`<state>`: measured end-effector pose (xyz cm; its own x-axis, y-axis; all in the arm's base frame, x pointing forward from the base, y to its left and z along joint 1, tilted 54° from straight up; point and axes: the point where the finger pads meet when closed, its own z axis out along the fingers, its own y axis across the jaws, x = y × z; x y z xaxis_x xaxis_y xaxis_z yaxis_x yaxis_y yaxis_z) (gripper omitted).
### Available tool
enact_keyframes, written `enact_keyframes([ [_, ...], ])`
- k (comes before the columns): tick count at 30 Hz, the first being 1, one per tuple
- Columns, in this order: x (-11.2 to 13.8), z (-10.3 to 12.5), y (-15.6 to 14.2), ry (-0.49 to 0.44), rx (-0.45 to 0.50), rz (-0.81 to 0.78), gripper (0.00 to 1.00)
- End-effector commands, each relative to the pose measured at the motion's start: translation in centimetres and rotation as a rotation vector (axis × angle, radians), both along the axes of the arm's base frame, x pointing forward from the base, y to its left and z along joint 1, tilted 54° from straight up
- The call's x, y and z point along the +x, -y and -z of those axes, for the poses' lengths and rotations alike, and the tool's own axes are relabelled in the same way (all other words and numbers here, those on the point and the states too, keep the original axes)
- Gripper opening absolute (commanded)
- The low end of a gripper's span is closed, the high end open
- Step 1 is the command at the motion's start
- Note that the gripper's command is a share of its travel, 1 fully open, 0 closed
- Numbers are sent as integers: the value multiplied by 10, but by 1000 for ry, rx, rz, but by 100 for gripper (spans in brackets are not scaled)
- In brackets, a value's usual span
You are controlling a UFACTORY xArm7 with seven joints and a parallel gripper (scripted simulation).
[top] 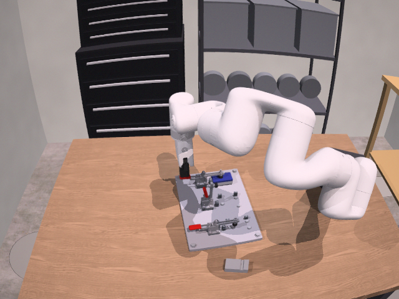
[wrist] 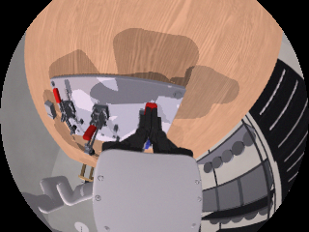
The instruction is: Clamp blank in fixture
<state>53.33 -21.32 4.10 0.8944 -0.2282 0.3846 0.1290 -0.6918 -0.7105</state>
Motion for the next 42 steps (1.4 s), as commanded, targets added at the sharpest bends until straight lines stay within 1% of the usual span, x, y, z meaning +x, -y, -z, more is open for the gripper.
enact_keyframes([
  [1,0,0,2,0,-3,3,0],
  [42,1,2,-1,0,-3,3,0],
])
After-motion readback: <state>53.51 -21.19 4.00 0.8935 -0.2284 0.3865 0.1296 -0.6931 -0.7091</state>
